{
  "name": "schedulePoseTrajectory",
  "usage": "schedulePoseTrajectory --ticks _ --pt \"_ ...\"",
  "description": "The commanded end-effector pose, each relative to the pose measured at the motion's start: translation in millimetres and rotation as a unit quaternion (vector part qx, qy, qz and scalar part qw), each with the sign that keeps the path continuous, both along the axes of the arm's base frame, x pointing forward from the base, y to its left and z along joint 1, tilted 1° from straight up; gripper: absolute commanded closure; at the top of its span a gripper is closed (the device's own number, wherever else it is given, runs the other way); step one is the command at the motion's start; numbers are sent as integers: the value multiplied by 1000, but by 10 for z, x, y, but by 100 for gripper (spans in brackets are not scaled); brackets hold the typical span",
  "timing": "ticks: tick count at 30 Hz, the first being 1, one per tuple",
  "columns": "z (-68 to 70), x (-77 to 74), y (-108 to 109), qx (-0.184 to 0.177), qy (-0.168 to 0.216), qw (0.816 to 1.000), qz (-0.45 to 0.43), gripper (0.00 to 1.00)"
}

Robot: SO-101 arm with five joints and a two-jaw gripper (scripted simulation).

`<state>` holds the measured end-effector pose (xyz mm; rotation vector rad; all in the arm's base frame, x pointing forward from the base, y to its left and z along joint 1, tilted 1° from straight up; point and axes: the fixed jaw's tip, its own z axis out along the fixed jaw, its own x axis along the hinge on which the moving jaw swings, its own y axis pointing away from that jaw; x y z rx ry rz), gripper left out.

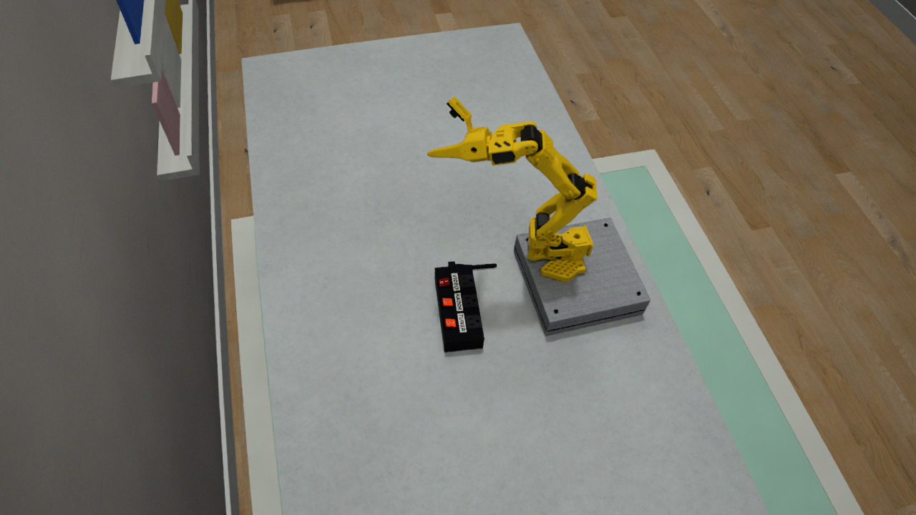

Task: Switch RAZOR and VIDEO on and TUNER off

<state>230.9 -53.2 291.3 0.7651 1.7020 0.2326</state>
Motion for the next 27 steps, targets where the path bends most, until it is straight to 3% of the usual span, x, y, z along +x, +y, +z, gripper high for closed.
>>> schedulePoseTrajectory --ticks 1,2,18,27 --pt "7 -5 0 0 -1 1000 0 0" --pt "7 -5 0 0 -1 1000 0 100" --pt "-23 0 18 -15 9 1000 9 100" --pt "-104 13 68 -55 38 997 34 100"
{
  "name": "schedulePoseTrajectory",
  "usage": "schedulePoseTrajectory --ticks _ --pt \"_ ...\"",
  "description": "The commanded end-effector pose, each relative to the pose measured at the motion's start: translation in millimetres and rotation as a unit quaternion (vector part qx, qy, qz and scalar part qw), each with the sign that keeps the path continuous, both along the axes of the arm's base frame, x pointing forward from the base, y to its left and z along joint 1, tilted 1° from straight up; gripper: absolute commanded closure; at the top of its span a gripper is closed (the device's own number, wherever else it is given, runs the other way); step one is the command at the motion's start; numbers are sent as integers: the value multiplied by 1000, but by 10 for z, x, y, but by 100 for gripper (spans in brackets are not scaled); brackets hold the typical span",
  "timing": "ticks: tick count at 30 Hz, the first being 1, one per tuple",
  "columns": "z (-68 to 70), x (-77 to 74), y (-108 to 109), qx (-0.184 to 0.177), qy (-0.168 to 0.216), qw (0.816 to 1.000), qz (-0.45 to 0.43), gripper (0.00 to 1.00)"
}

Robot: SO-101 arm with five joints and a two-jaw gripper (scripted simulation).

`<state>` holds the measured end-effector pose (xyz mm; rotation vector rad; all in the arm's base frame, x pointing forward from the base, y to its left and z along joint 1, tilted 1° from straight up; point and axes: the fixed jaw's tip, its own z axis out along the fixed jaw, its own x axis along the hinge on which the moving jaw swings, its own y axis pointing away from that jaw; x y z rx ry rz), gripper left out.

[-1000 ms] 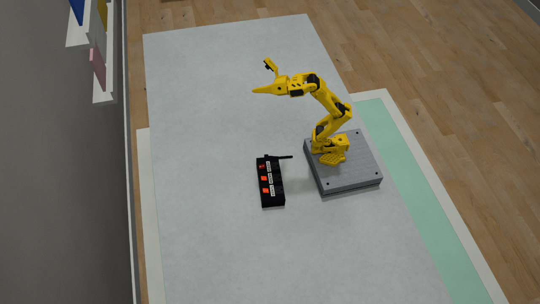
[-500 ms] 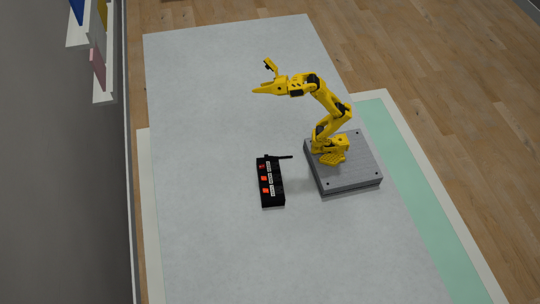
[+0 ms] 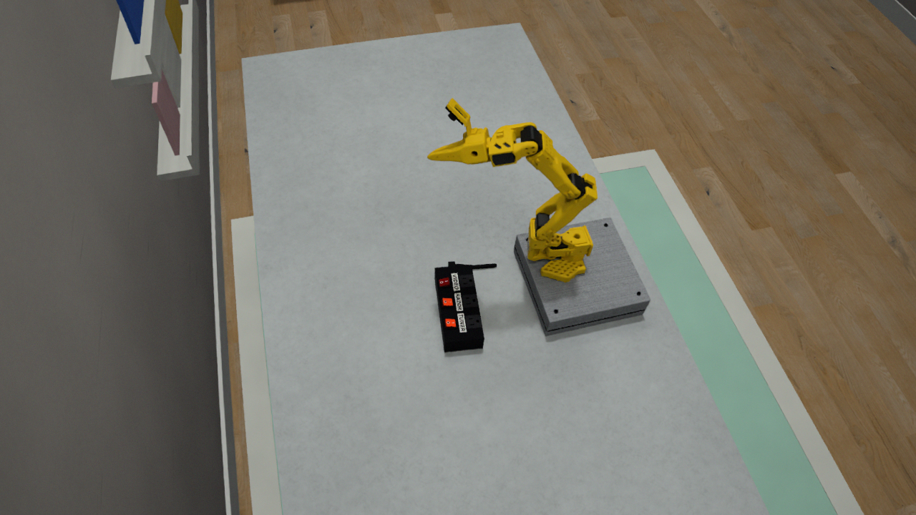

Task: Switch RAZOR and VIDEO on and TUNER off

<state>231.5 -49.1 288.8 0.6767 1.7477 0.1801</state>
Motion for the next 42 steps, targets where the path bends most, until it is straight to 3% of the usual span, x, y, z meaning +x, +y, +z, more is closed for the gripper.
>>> schedulePoseTrajectory --ticks 1,6,8,13,23,25,33,40,42 --pt "-92 9 34 -21 27 999 16 100" --pt "-168 16 81 -60 53 996 42 100" --pt "-168 16 81 -60 53 996 42 100" --pt "-264 20 141 -109 84 988 75 100" --pt "-510 4 293 -232 156 945 171 100" --pt "-510 4 293 -232 156 945 171 100" --pt "-742 -48 433 -346 210 873 271 100" --pt "-953 -128 556 -446 243 777 371 100" --pt "-953 -128 556 -446 243 777 371 100"
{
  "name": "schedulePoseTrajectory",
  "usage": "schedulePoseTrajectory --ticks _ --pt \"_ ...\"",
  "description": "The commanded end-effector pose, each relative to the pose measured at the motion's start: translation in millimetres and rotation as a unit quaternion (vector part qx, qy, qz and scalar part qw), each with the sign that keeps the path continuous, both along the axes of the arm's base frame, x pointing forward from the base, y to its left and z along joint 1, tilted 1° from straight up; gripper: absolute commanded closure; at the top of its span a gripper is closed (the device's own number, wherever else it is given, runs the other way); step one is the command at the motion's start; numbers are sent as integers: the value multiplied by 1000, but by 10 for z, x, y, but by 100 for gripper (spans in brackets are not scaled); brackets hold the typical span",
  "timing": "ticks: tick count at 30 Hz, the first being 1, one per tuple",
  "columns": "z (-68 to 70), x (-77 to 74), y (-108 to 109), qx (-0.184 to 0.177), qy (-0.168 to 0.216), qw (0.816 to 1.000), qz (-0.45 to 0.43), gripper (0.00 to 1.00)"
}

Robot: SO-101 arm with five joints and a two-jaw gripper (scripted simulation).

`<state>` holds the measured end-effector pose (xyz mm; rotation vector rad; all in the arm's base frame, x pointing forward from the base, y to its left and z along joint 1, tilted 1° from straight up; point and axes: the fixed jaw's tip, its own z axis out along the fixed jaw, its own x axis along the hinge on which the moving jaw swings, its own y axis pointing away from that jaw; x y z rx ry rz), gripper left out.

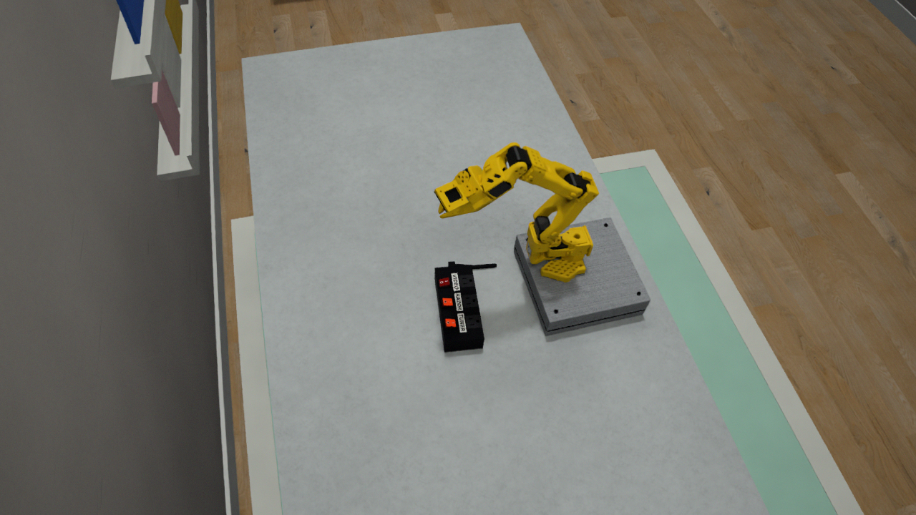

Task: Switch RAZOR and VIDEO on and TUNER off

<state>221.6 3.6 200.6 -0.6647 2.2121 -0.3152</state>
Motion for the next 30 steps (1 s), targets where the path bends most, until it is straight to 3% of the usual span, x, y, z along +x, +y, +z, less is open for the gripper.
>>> schedulePoseTrajectory --ticks 1,7,14,15,17,23,30 --pt "-101 -43 46 -37 26 998 46 100" --pt "-276 -137 142 -127 70 975 166 100" --pt "-461 -265 235 -222 111 918 310 100" --pt "-485 -284 247 -234 116 907 331 100" --pt "-485 -284 247 -234 116 907 331 100" --pt "-620 -400 307 -297 139 832 447 100" --pt "-749 -531 358 -351 153 730 566 100"
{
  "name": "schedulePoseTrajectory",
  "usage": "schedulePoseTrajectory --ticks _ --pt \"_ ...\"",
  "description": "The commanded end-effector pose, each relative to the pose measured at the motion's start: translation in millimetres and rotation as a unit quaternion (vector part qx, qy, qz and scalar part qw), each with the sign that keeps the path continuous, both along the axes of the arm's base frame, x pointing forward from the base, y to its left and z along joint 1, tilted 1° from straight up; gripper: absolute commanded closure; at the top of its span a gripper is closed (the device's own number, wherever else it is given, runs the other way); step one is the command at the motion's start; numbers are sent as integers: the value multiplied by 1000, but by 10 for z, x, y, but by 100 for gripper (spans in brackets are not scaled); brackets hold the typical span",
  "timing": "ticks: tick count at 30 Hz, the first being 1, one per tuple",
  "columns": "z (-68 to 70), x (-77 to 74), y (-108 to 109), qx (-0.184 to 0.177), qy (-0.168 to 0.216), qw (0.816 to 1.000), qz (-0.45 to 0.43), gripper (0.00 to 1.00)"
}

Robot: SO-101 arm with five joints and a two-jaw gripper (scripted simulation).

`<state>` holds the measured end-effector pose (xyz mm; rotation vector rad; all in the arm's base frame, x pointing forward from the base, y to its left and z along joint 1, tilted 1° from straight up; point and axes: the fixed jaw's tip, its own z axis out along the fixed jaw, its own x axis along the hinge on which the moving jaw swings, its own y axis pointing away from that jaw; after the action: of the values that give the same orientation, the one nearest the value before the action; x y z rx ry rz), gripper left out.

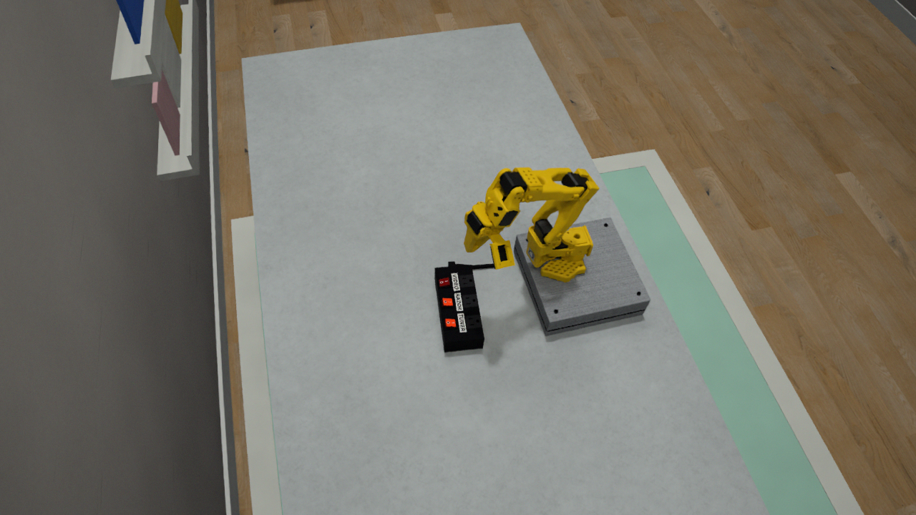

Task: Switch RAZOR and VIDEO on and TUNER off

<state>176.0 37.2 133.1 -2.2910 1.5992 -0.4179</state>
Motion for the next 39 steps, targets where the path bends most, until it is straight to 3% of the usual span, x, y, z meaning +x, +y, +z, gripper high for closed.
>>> schedulePoseTrajectory --ticks 1,7,19,21,33,39 --pt "-90 -93 27 -35 26 995 86 100" --pt "-148 -161 47 -64 44 984 162 100" --pt "-274 -324 82 -119 84 928 342 100" --pt "-274 -324 82 -119 84 928 342 100" --pt "-336 -417 95 -142 103 880 441 100" --pt "-346 -433 97 -145 107 871 457 100"
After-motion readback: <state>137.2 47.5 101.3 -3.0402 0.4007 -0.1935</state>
